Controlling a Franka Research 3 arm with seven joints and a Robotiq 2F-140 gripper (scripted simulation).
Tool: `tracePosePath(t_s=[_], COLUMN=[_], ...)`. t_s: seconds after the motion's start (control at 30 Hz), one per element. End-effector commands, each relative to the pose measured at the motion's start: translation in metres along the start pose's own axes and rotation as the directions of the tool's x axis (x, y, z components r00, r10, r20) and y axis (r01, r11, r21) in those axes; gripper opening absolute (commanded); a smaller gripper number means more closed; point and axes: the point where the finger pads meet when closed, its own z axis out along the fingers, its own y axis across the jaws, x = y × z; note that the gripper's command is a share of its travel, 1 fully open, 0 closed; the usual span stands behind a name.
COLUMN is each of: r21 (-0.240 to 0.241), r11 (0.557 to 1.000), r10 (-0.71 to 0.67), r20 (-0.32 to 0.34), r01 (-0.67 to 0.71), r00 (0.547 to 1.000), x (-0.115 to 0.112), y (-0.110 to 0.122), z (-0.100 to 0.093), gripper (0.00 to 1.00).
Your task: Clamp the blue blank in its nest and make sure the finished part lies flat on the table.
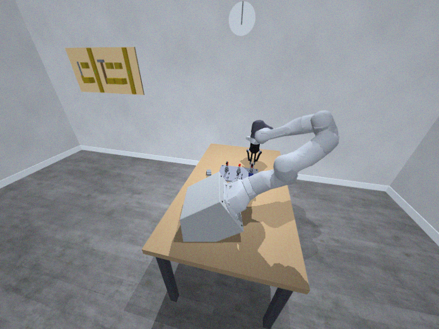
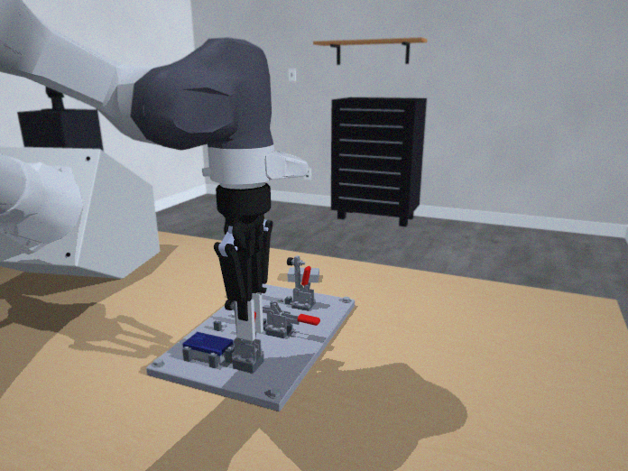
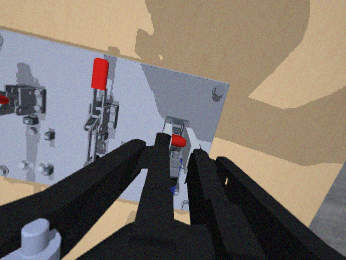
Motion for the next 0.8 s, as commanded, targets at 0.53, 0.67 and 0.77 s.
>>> tracePosePath(t_s=[0.53,0.67,0.77], r21=[0.002,0.002,0.002], r11=[1.000,1.000,1.000], r10=[0.000,0.000,0.000], r20=[-0.004,-0.004,-0.004], r01=[0.000,0.000,0.000], r00=[1.000,1.000,1.000], x=[0.011,0.014,0.015], y=[-0.001,-0.001,-0.001], z=[0.002,0.002,0.002], gripper=[0.00,0.00,0.00])
